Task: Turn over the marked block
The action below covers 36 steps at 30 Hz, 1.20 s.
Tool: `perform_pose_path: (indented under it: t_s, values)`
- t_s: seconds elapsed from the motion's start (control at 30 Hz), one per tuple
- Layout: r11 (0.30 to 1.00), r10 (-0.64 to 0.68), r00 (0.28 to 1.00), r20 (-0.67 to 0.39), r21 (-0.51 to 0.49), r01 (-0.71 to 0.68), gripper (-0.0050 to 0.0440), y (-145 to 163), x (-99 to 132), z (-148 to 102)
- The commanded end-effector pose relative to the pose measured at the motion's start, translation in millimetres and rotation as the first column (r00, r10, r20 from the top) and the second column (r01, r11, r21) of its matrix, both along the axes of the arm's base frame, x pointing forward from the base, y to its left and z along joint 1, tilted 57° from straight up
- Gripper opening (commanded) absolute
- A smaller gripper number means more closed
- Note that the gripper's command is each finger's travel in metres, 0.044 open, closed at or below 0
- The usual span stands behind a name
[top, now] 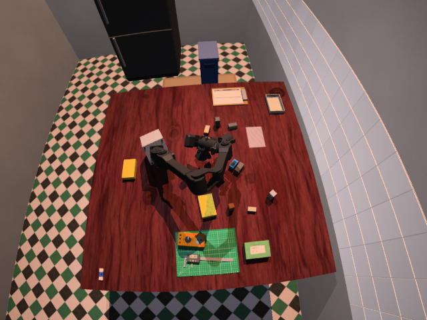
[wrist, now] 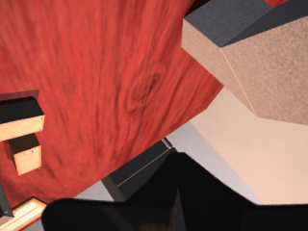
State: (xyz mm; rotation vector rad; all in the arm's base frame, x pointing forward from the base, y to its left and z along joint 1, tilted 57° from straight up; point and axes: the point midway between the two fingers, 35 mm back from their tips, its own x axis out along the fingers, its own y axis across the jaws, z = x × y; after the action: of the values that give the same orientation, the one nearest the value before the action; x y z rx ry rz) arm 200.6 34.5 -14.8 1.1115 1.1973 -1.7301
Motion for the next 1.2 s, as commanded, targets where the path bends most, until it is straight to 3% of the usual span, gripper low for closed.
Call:
perform_pose_path:
  t_s: [0.0, 0.53, 0.57, 0.83, 1.17]
  values:
    - [1.0, 0.001, 1.0, 0.011, 0.002, -0.001, 0.0, 0.7, 1.9, 2.0]
    - [1.0, 0.001, 1.0, 0.011, 0.002, -0.001, 0.0, 0.7, 1.9, 2.0]
    - [1.0, 0.001, 1.0, 0.011, 0.002, -0.001, 0.044, 0.7, 1.9, 2.0]
    - [0.999, 0.046, 0.999, -0.01, -0.005, -0.046, 0.044, -0.6, 5.3, 2.8]
    - [0.968, 0.249, 0.962, -0.108, -0.015, -0.252, 0.044, -7.3, 21.0, 11.2]
